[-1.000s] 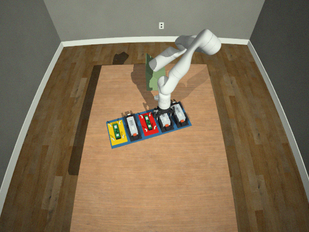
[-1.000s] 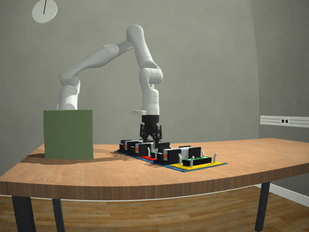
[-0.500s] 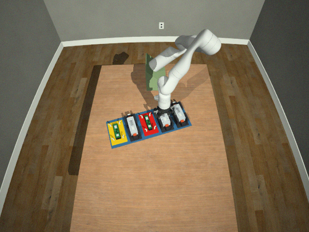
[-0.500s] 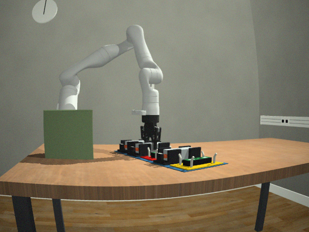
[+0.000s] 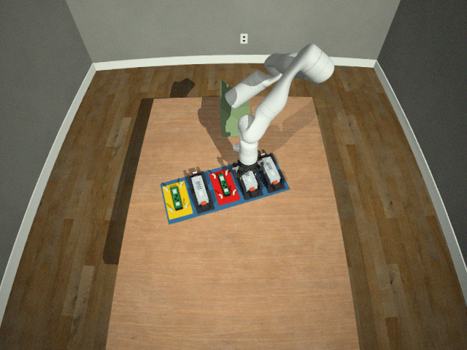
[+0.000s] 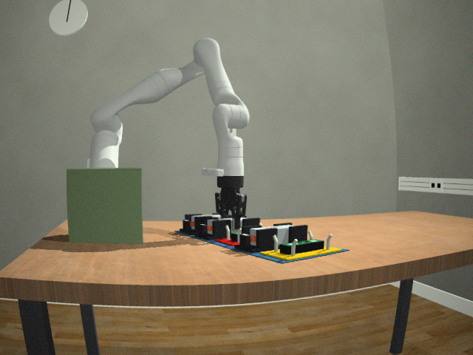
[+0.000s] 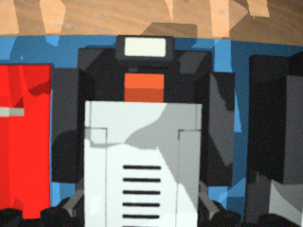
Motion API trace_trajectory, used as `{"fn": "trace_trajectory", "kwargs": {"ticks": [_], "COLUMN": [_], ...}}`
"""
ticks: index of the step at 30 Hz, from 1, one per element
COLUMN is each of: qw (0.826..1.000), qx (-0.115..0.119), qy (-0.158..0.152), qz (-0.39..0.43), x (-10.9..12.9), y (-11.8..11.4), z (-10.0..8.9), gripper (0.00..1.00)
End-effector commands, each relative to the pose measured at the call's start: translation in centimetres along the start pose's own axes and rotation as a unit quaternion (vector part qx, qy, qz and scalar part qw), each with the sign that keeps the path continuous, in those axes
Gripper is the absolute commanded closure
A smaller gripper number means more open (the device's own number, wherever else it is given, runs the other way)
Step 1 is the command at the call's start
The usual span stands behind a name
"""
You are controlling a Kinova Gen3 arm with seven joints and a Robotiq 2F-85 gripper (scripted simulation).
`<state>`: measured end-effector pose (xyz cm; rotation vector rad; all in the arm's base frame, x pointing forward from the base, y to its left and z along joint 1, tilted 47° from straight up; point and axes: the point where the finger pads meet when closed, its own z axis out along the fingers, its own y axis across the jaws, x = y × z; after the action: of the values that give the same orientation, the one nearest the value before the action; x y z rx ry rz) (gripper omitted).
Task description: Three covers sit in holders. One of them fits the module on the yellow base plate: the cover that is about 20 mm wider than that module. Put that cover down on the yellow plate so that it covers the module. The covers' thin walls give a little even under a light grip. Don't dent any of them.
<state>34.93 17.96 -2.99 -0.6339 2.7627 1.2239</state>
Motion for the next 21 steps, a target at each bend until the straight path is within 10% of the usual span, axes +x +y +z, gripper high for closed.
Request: {"fn": "trace_trajectory", "kwargs": {"ticks": [1,7,8,21], "qw": [1.000,1.000,1.000,1.000], "qx": [0.001,0.001,0.001,0.001], "qy": [-0.001,-0.001,-0.001,-0.001], "qz": [0.000,0.000,0.000,0.000], "x": [-0.04,-0.04,-0.04,-0.04], "y": [-0.04,-0.04,-0.04,-0.04], "z": [-0.06,-0.06,-0.06,-0.06], "gripper": [0.30,0.30,1.00,1.00]}}
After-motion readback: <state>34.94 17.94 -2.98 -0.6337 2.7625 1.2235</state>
